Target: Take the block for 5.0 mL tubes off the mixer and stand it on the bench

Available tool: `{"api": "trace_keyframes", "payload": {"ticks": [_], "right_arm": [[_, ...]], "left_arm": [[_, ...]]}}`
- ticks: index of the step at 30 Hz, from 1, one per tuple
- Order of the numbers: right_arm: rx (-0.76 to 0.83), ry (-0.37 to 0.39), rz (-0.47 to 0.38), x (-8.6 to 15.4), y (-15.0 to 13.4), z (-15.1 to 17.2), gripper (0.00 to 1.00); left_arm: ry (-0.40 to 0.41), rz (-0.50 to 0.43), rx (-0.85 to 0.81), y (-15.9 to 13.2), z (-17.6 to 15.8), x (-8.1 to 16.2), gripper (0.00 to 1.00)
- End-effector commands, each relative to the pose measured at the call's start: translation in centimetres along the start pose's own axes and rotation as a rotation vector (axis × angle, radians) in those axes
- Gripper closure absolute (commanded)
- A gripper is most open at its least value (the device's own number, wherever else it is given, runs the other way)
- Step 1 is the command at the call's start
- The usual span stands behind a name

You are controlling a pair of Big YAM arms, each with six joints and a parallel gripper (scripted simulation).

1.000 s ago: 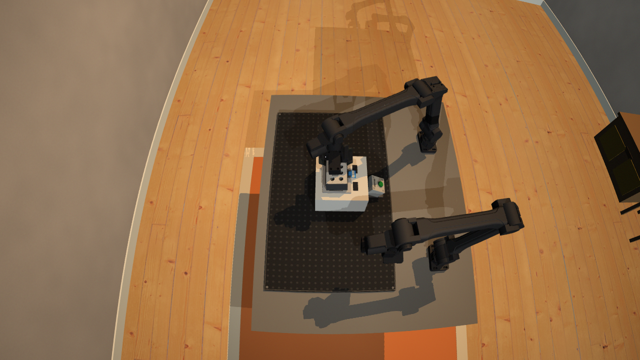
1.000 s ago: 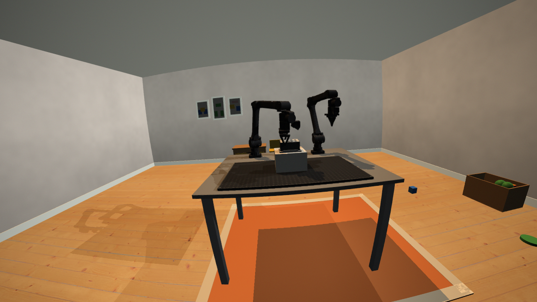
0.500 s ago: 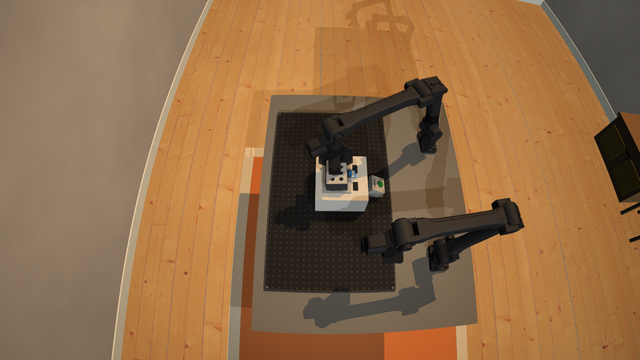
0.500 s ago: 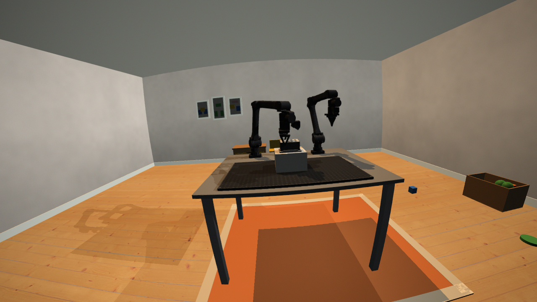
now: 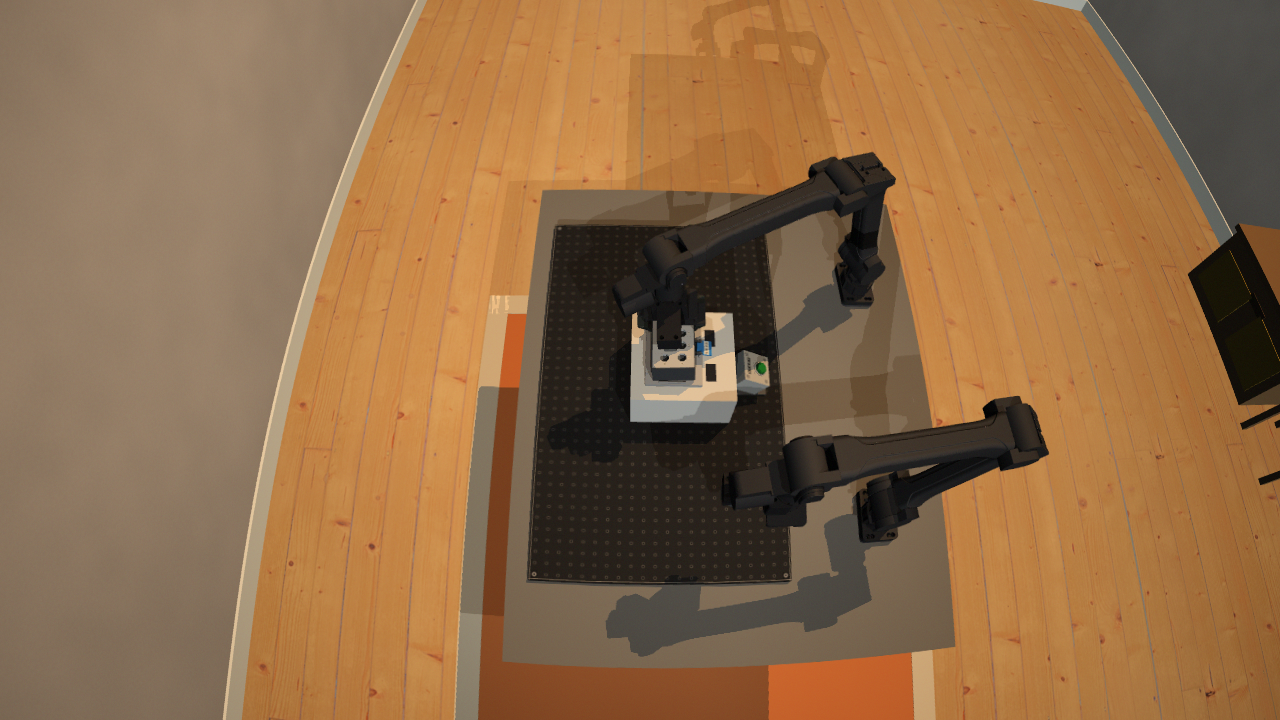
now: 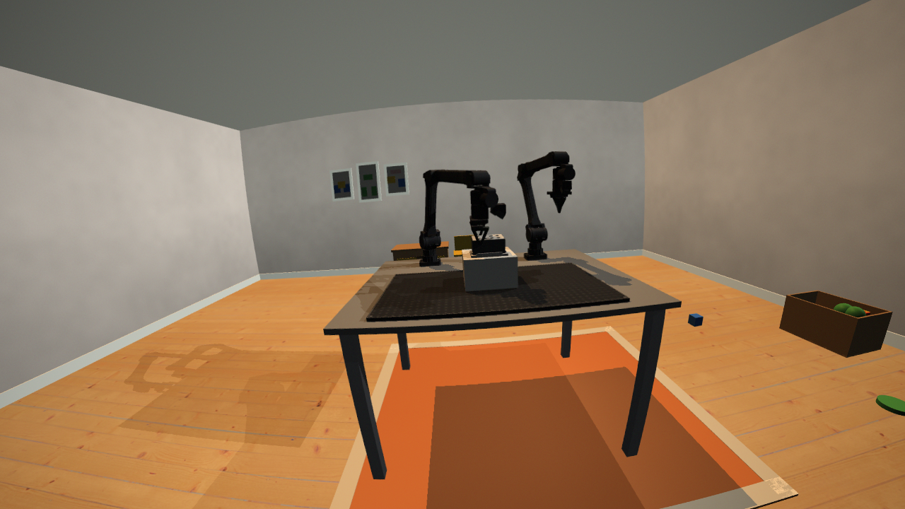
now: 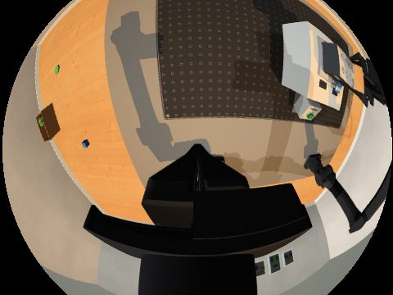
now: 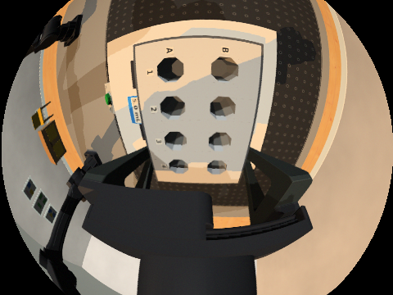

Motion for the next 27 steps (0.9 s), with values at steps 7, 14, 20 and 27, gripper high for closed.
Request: {"api": "trace_keyframes", "payload": {"ticks": [7, 14, 20, 27], "right_arm": [[0.015, -0.101, -0.045, 6.6, 0.0, 0.7, 1.0], [-0.001, -0.119, -0.052, 6.6, 0.1, 0.2, 1.0], [-0.002, -0.1, -0.046, 5.5, 0.2, -0.5, 1.0], [-0.004, -0.082, -0.04, 4.5, 0.3, -1.0, 1.0]], "left_arm": [[0.002, 0.01, -0.015, 0.7, -0.2, -0.3, 1.0], [0.002, -0.007, -0.015, 0.3, -0.2, 0.1, 1.0], [0.001, -0.013, -0.015, 0.1, -0.2, 0.3, 1.0], [0.001, -0.018, -0.015, 0.0, -0.2, 0.4, 1.0]]}}
Point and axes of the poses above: on each arm, the point where the finger pads meet when closed, its own x axis back along the fingers, its own z axis across the jaws, y = z × x, the point moved 7 cm from there along x, back along the fingers, and after that the axes turned 8 degrees about x, right-handed, at the moved point
